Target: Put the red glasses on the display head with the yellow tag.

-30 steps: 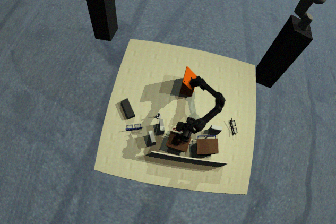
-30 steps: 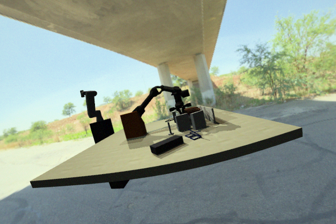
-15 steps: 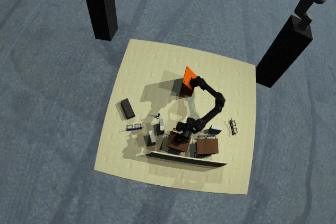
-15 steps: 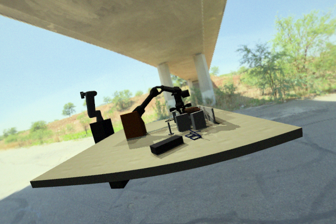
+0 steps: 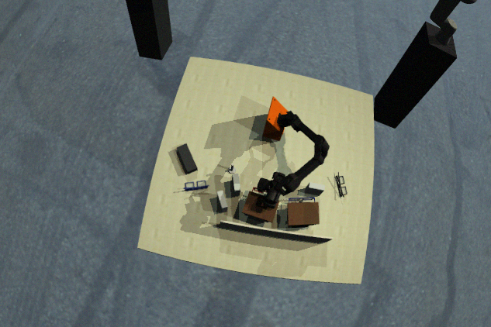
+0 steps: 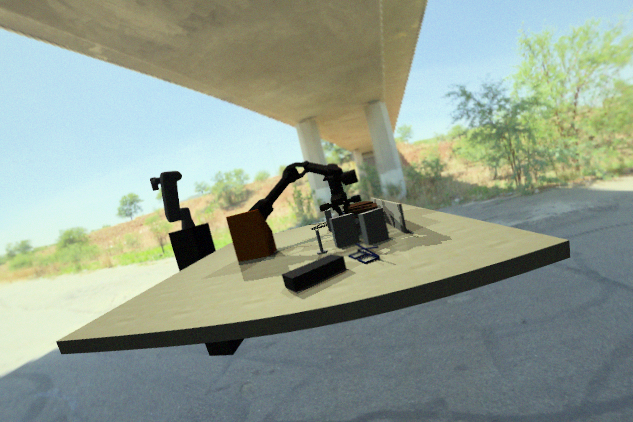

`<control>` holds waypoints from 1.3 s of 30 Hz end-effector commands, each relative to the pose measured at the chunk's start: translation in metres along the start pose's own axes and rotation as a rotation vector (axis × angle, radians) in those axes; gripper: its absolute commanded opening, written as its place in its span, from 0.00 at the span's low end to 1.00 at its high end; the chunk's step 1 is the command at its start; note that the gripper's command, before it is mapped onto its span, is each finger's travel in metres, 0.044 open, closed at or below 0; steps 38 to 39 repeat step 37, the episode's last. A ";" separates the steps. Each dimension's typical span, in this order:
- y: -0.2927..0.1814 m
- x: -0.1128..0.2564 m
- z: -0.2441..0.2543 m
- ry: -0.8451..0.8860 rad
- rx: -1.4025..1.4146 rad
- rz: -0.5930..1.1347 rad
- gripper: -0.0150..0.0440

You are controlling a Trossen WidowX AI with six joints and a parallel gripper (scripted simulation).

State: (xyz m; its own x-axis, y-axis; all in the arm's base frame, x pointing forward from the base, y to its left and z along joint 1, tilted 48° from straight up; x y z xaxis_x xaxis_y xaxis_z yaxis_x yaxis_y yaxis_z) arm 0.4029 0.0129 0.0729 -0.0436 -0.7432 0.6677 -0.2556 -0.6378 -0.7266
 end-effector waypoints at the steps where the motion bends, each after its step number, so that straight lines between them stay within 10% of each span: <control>1: 0.000 0.000 0.000 0.000 0.000 0.000 0.43; 39: 0.013 0.055 -0.051 -0.040 -0.008 -0.010 0.44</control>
Point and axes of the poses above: the point midway between the two fingers, 35 mm back from their tips, its own x axis back along the fingers, its own z axis across the jaws, y = z × x, the point moved 7 cm from there along x, back along the fingers, and after that the axes turned 13 degrees about -x, right-handed, at the moved point
